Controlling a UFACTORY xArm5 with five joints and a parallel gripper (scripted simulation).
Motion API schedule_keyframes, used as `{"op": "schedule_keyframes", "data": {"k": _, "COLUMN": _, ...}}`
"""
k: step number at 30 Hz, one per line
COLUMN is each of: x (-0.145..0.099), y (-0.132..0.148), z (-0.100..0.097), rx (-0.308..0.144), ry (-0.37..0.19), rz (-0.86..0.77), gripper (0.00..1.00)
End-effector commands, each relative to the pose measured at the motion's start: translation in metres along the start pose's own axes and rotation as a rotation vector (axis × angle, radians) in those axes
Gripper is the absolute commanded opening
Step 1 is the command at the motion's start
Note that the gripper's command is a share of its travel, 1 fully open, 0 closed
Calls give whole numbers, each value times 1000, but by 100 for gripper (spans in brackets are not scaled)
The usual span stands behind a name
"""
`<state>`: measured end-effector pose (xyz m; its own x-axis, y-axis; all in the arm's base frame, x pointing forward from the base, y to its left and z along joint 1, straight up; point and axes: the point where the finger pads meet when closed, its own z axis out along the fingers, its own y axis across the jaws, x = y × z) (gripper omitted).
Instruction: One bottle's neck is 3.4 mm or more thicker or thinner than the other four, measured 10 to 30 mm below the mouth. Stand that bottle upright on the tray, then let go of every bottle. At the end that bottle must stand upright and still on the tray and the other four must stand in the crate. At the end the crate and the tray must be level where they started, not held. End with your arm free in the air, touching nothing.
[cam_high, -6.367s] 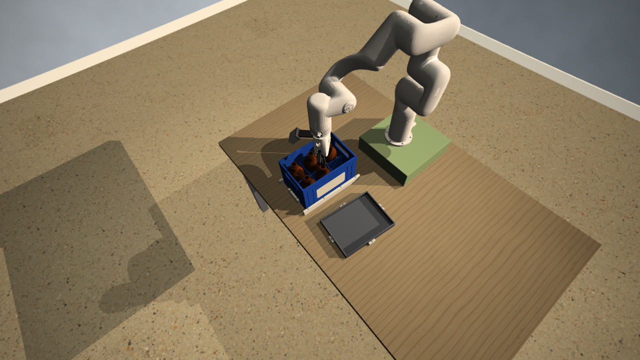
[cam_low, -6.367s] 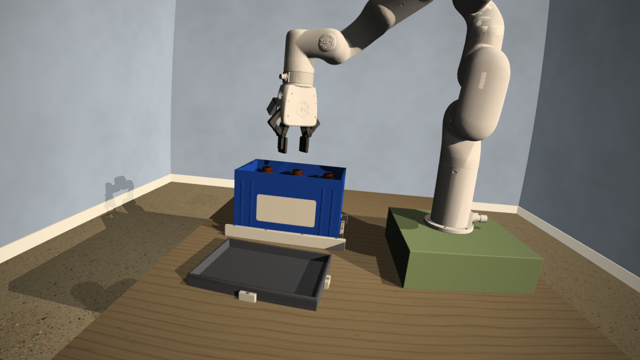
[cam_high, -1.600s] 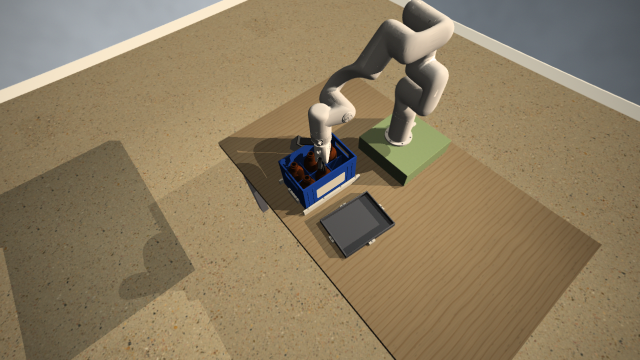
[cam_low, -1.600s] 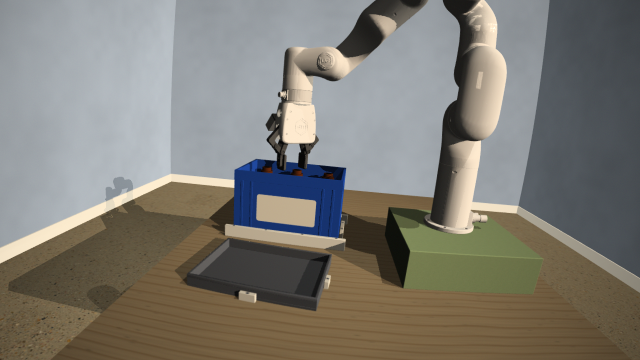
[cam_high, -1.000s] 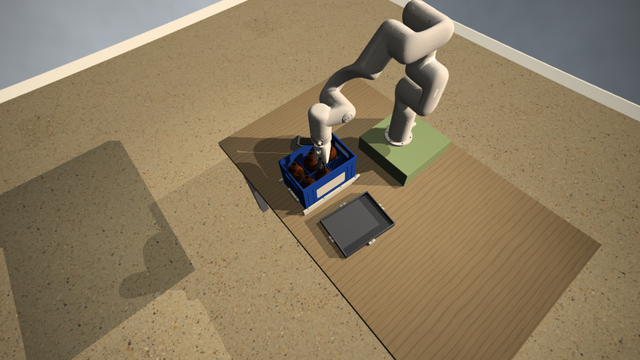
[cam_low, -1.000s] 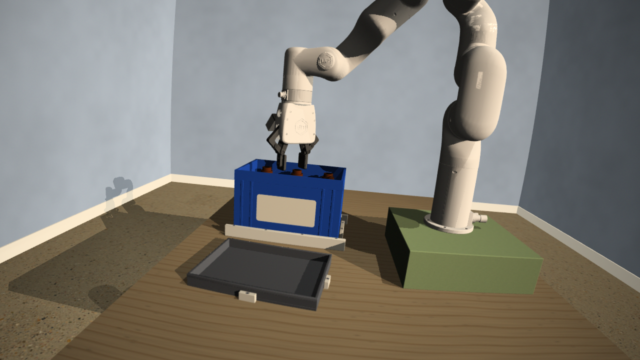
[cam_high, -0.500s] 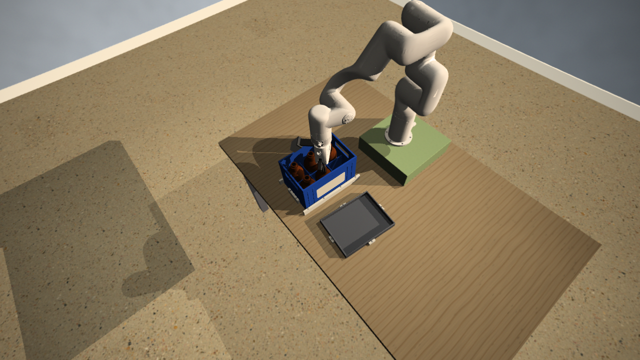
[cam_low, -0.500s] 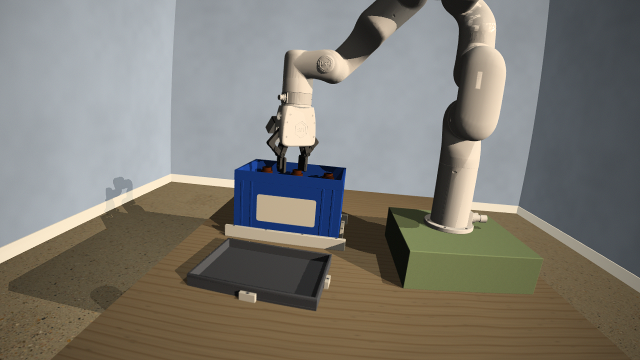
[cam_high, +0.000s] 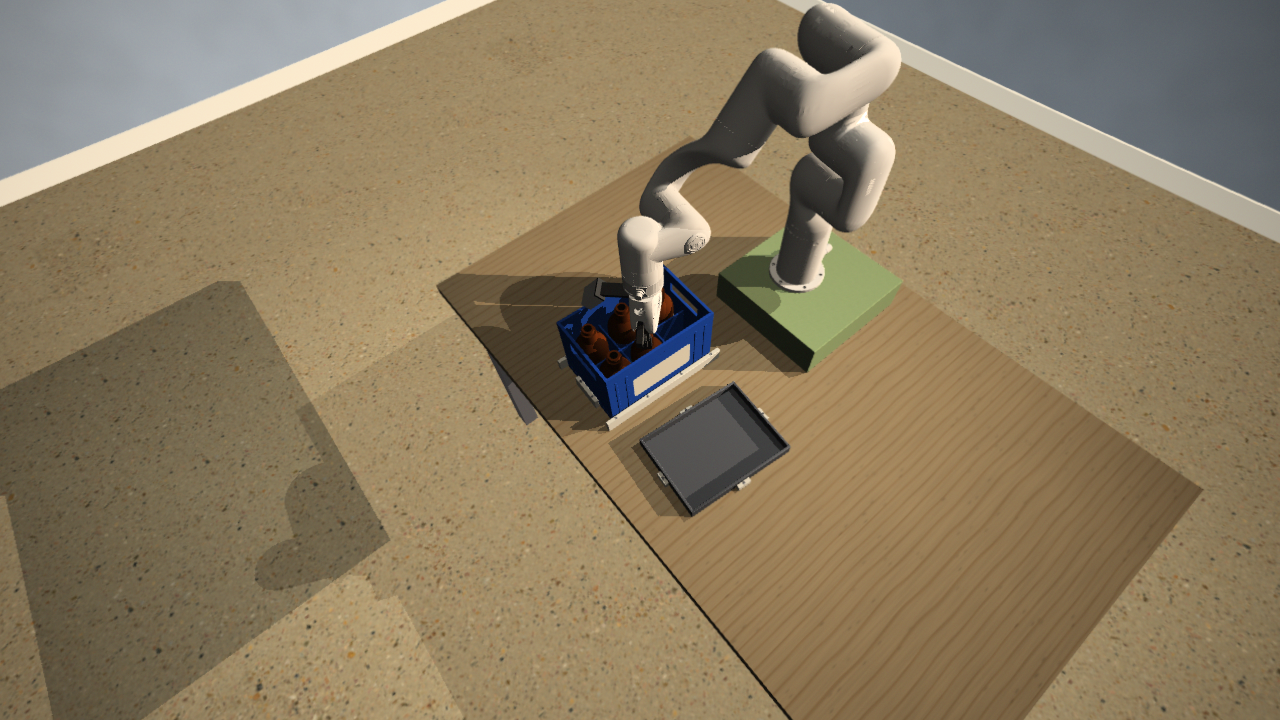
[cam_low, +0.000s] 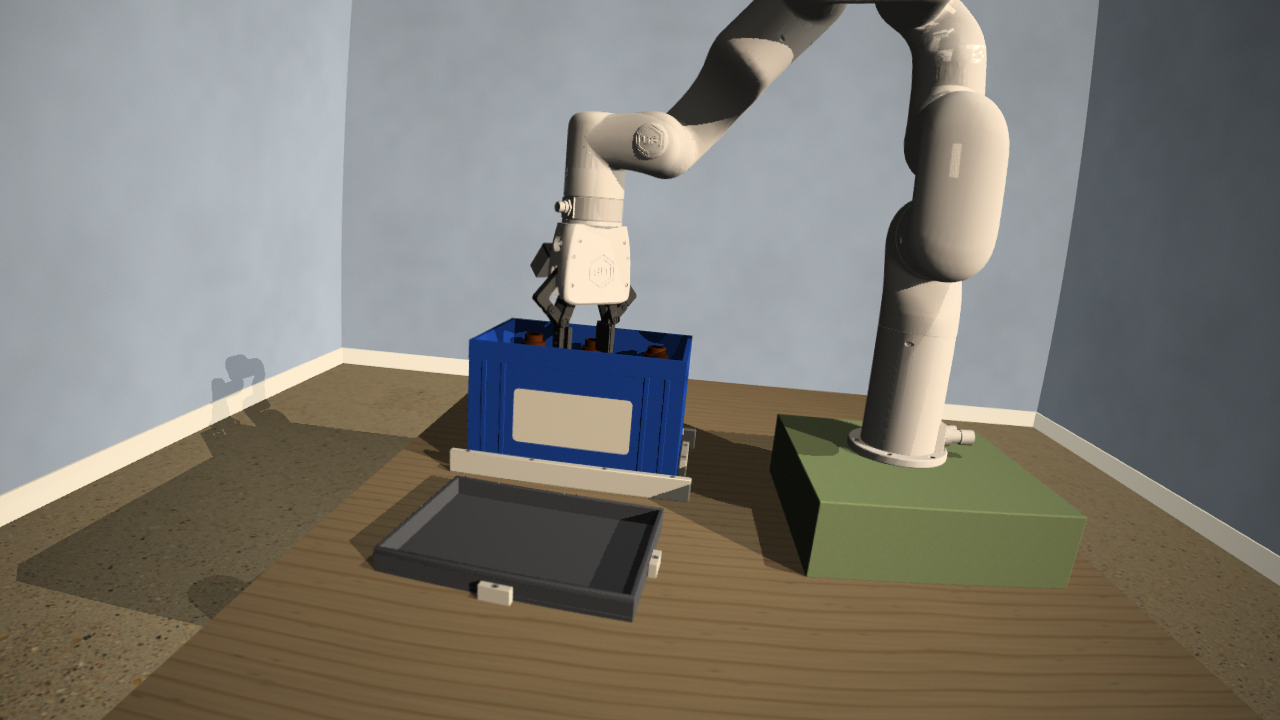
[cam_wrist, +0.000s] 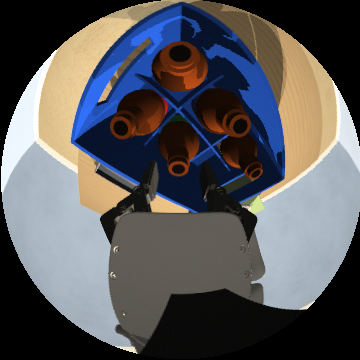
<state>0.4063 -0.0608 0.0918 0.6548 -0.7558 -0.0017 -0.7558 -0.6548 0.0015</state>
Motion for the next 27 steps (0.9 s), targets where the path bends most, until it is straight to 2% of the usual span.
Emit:
{"op": "schedule_keyframes", "data": {"k": 1, "x": 1, "y": -1, "z": 5, "rx": 3, "ry": 3, "rz": 0, "gripper": 65}}
{"op": "schedule_keyframes", "data": {"k": 27, "x": 1, "y": -1, "z": 18, "rx": 3, "ry": 3, "rz": 0, "gripper": 65}}
